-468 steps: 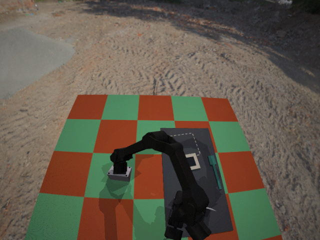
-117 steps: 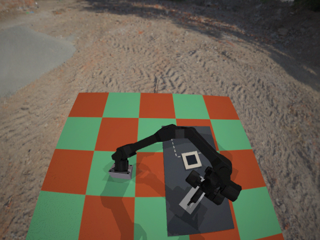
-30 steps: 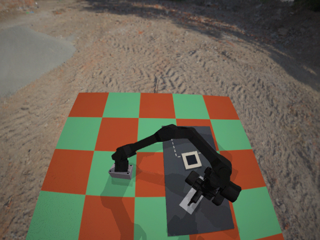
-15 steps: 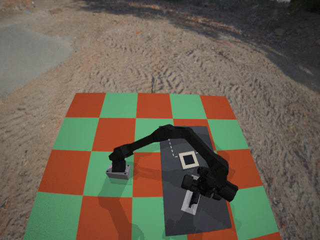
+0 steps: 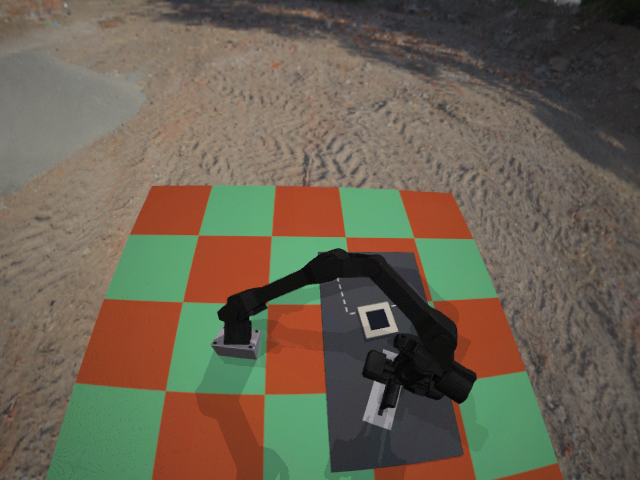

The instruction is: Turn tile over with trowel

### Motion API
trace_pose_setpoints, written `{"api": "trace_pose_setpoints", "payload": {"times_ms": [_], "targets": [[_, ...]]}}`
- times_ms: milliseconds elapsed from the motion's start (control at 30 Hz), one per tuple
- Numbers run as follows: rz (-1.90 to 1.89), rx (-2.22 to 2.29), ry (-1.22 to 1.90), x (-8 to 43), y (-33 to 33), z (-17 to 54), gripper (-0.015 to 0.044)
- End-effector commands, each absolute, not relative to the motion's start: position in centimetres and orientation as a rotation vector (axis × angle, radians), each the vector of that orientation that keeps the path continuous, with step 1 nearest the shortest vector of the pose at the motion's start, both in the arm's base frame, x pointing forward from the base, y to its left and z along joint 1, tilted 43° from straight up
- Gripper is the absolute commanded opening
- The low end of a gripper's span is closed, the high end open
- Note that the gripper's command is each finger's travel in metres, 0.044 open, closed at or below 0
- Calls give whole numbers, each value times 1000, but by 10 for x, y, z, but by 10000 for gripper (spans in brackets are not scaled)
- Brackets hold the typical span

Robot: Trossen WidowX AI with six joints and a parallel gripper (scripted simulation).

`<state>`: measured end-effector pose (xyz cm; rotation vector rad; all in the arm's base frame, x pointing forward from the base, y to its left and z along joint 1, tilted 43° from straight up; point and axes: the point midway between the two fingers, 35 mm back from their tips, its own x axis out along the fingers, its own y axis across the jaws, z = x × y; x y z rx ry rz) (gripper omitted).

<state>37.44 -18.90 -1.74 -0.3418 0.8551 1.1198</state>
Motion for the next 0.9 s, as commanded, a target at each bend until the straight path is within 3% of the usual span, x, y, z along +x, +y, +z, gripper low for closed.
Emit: {"api": "trace_pose_setpoints", "payload": {"times_ms": [0,767,867], "targets": [[1122,-346,850,375,-189,-17,270],[1123,-346,851,364,-216,17,270],[1108,-345,847,363,-223,24,300]]}}
